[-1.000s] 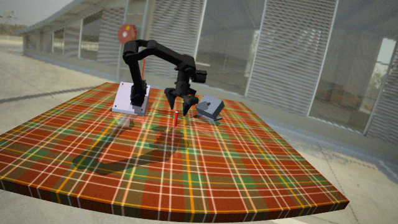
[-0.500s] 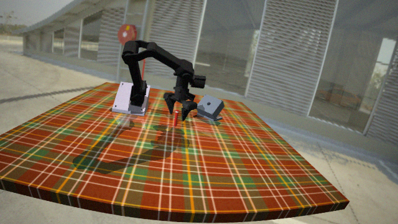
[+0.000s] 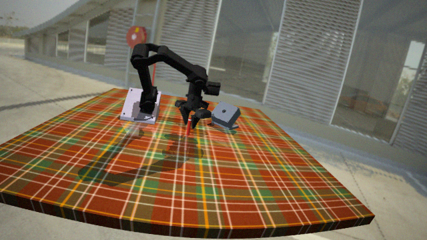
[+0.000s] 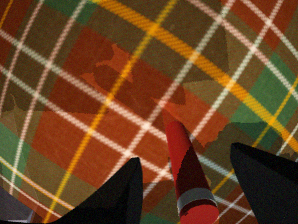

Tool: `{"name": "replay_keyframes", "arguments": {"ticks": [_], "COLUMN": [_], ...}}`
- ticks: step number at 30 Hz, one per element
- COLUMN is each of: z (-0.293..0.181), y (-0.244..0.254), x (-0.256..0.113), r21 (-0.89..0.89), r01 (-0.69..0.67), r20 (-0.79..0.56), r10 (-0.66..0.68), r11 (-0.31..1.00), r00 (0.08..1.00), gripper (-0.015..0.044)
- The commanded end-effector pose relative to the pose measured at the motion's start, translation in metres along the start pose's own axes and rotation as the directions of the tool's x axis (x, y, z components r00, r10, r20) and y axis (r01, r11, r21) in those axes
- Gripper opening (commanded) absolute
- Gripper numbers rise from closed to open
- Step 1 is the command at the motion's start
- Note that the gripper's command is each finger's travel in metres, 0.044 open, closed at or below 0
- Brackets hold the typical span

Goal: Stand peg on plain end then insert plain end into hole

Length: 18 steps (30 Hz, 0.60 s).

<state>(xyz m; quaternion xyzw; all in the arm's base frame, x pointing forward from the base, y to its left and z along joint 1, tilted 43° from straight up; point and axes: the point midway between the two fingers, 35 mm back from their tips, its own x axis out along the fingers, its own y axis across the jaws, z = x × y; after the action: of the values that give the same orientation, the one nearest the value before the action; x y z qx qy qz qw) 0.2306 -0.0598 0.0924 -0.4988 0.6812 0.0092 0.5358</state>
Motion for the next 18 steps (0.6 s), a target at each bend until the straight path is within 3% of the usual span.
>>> {"name": "replay_keyframes", "arguments": {"ticks": [1,4,11,18], "z": [0.0001,0.0001,0.0001,0.0015], "y": [-0.0002,-0.0002,-0.0002,-0.0005], "x": [-0.0003,-0.0003,-0.0003,-0.0091], "r21": [0.003,0.003,0.003,0.001], "r01": [-0.001,-0.001,-0.001,-0.003], "r20": [0.0,0.0,0.0,0.002], "r10": [0.001,0.001,0.001,0.003], "r11": [1.0,1.0,1.0,1.0], "r00": [1.0,1.0,1.0,1.0], "gripper": [0.0125,0.0046,0.0,0.0]}}
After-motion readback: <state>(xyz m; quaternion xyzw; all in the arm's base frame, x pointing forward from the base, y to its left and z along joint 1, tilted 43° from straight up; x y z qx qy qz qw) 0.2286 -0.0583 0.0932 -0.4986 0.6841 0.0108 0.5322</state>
